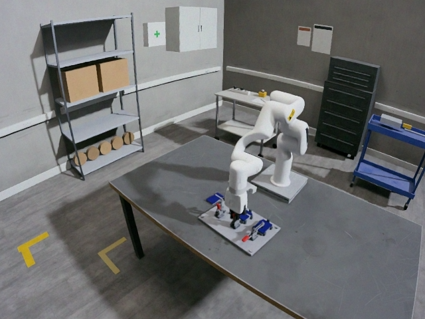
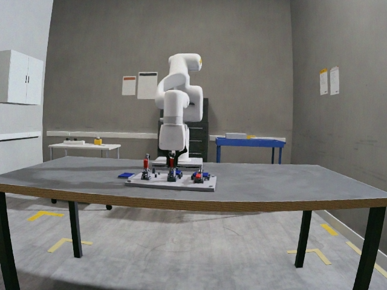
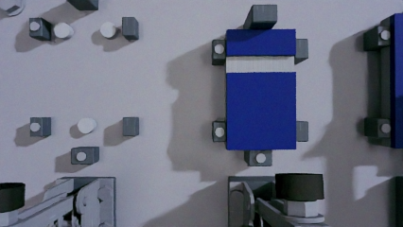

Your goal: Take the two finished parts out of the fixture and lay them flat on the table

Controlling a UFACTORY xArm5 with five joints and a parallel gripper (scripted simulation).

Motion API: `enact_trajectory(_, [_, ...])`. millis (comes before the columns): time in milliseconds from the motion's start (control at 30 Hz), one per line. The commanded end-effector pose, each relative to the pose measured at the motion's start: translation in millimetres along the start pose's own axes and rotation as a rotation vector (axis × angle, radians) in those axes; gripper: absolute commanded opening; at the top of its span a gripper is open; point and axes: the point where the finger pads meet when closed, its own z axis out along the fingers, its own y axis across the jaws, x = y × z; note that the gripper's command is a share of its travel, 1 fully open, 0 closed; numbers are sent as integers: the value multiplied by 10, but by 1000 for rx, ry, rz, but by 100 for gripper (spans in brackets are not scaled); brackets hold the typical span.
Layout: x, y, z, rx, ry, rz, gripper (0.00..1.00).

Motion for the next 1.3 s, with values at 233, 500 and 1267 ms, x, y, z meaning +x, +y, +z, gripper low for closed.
enact_trajectory(233, [4,-1,-2,0,0,0,0])
enact_trajectory(500, [23,-1,-1,0,0,0,0])
enact_trajectory(1267, [42,-1,-4,0,-1,0,0])
